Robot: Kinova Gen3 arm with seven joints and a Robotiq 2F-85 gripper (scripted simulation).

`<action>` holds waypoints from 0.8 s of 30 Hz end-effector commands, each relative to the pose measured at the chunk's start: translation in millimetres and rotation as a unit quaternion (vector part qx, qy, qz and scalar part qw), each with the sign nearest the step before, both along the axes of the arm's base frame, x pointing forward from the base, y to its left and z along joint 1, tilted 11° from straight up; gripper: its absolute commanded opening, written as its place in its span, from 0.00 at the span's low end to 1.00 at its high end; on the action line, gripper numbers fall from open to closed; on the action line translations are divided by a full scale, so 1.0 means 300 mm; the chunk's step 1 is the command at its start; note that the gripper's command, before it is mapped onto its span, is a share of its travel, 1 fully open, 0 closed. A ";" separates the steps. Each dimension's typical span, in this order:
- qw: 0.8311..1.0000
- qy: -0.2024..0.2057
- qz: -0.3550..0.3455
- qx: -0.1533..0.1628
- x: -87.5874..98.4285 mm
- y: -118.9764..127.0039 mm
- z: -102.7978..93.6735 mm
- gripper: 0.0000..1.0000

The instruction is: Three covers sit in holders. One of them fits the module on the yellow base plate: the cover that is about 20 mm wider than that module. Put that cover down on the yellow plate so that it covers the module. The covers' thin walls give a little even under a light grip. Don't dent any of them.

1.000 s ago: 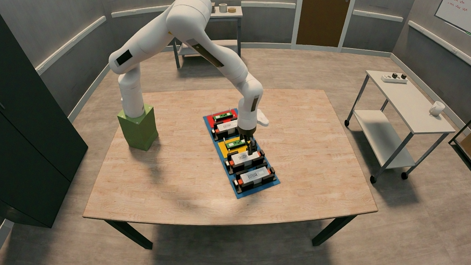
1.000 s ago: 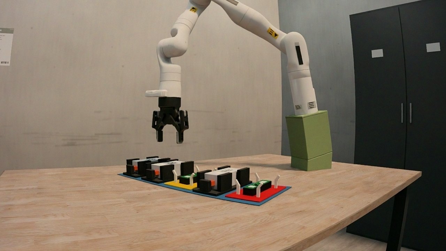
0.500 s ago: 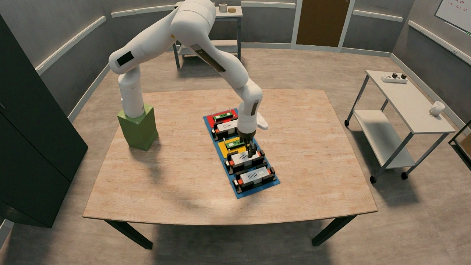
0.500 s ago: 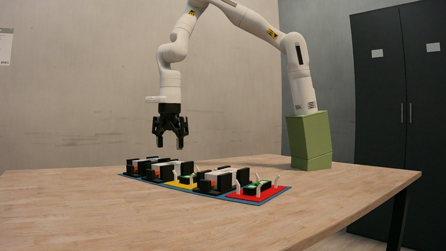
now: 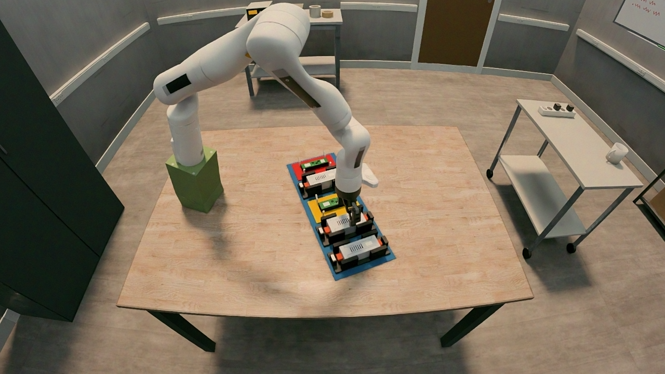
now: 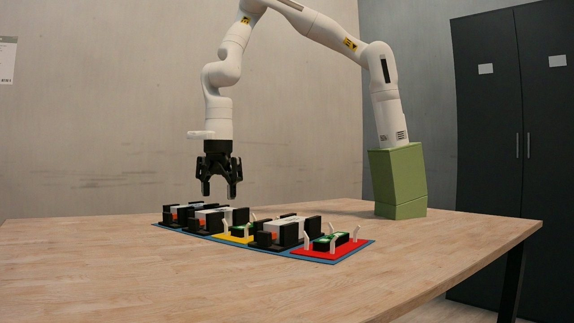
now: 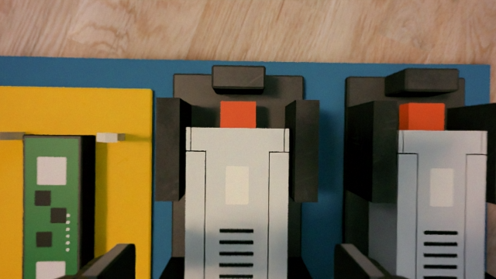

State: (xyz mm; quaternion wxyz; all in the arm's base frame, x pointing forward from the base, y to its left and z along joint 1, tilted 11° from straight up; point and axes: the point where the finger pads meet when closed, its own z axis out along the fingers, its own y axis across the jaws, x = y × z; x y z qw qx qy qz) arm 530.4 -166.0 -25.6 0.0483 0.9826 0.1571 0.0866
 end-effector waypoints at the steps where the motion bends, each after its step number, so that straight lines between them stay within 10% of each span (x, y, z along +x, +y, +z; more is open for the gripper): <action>1: 1.000 -0.001 0.000 0.000 0.004 -0.001 -0.007 1.00; 24: 1.000 -0.001 0.000 0.000 0.011 -0.004 -0.043 1.00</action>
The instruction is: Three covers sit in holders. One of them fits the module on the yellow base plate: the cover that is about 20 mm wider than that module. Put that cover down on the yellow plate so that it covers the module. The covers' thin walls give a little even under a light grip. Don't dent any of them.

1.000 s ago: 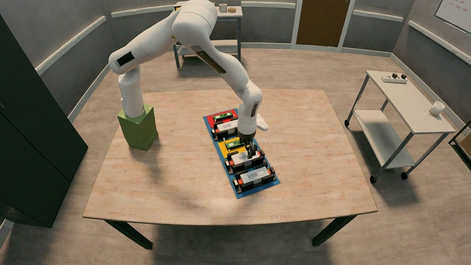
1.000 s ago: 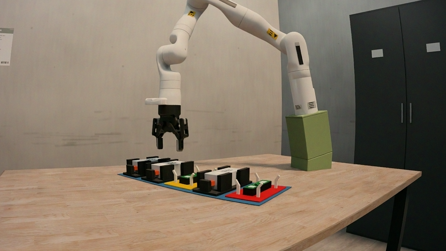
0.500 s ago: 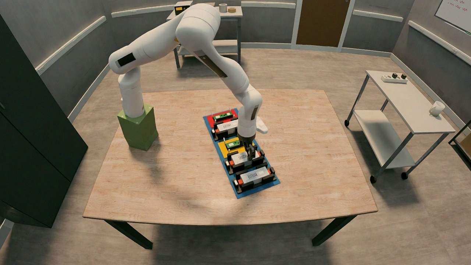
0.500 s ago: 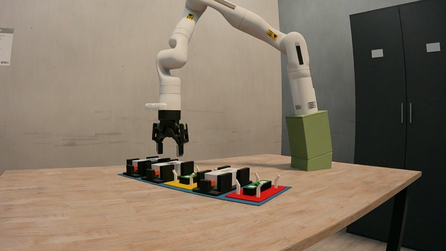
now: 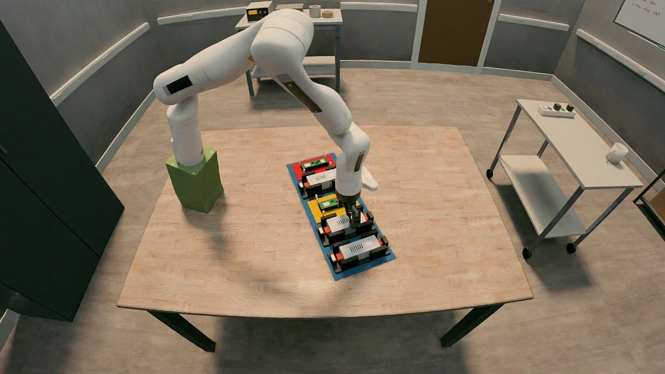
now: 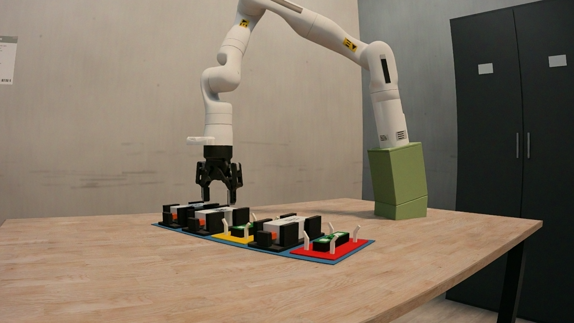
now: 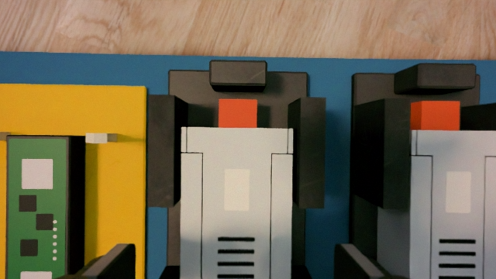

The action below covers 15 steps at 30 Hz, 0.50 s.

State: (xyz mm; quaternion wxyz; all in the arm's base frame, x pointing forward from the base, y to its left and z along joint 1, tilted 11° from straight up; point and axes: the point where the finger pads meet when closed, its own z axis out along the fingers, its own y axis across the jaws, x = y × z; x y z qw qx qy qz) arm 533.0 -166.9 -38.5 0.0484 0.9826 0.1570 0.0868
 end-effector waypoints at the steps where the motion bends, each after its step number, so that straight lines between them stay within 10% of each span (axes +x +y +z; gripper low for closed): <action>1: 1.000 -0.001 0.000 0.000 0.003 -0.001 -0.003 1.00; 15: 1.000 -0.001 0.000 0.000 0.008 -0.003 -0.029 1.00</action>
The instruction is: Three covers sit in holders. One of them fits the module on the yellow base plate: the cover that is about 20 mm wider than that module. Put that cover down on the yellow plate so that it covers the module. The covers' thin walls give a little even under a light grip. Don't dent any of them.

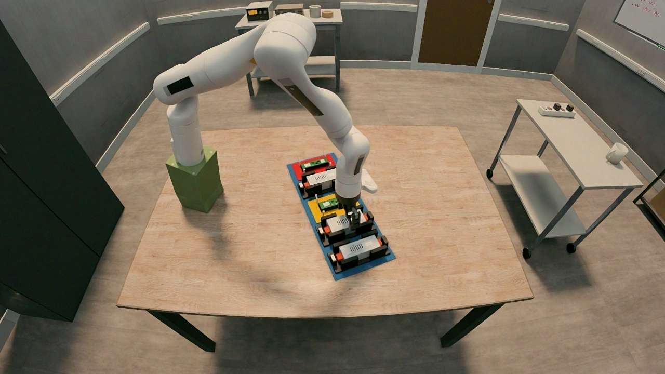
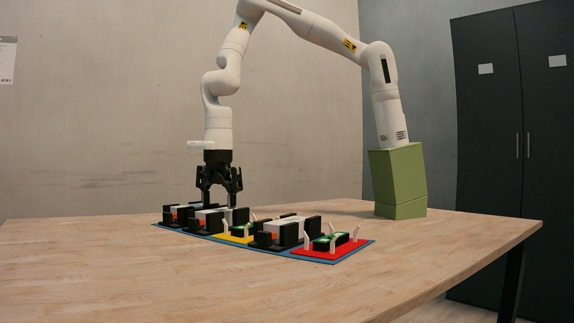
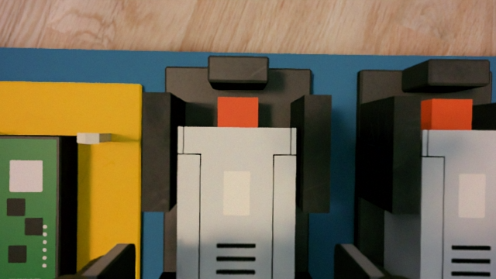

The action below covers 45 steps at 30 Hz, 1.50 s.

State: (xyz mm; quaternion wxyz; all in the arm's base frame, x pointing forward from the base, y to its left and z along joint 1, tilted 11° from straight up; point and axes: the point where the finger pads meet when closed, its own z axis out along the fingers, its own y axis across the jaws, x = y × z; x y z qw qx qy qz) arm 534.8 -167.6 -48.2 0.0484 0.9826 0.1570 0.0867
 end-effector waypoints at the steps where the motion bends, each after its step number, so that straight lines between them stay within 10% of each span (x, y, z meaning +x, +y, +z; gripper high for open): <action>1: 1.000 -0.001 0.000 0.000 0.002 -0.001 0.003 1.00; 45: 1.000 -0.001 0.000 0.000 0.021 -0.008 -0.095 1.00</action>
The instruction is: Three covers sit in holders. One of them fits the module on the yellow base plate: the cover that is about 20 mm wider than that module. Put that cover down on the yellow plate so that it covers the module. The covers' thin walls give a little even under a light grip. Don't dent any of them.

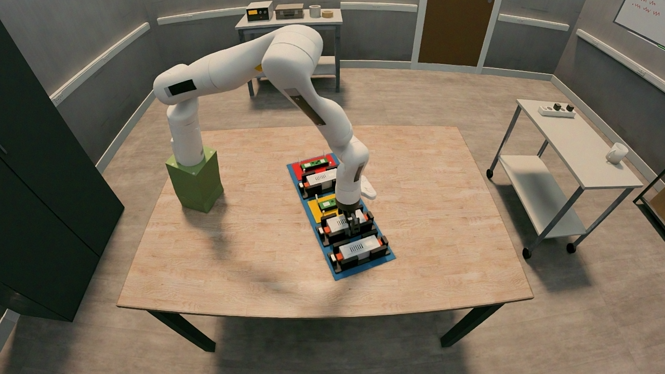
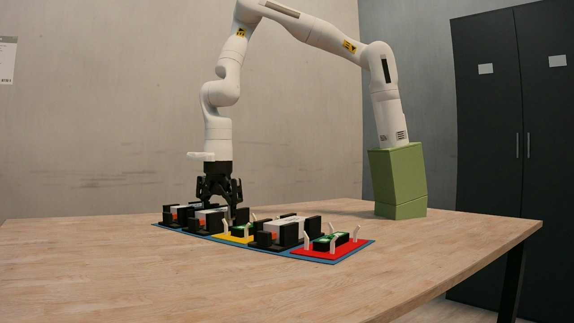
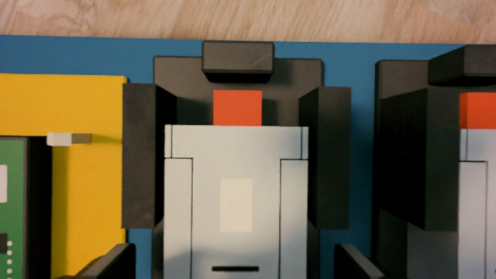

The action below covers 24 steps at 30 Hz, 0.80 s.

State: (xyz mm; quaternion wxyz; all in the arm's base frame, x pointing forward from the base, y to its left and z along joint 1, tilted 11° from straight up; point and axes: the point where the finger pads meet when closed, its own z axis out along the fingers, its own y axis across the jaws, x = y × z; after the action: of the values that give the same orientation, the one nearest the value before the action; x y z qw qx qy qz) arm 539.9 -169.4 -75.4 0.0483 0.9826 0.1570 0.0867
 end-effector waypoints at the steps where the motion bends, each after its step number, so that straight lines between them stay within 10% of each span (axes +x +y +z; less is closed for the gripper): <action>1: 1.000 -0.001 0.000 0.000 0.004 -0.001 -0.004 1.00; 7: 1.000 -0.001 0.000 0.000 0.004 -0.001 -0.004 1.00; 8: 1.000 -0.001 0.000 0.000 0.004 -0.001 -0.004 0.70; 24: 1.000 -0.001 0.000 0.000 0.004 -0.001 -0.004 0.70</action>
State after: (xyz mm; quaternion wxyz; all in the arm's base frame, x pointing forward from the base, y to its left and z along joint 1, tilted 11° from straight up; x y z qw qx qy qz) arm 540.4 -169.6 -77.6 0.0484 0.9826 0.1570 0.0867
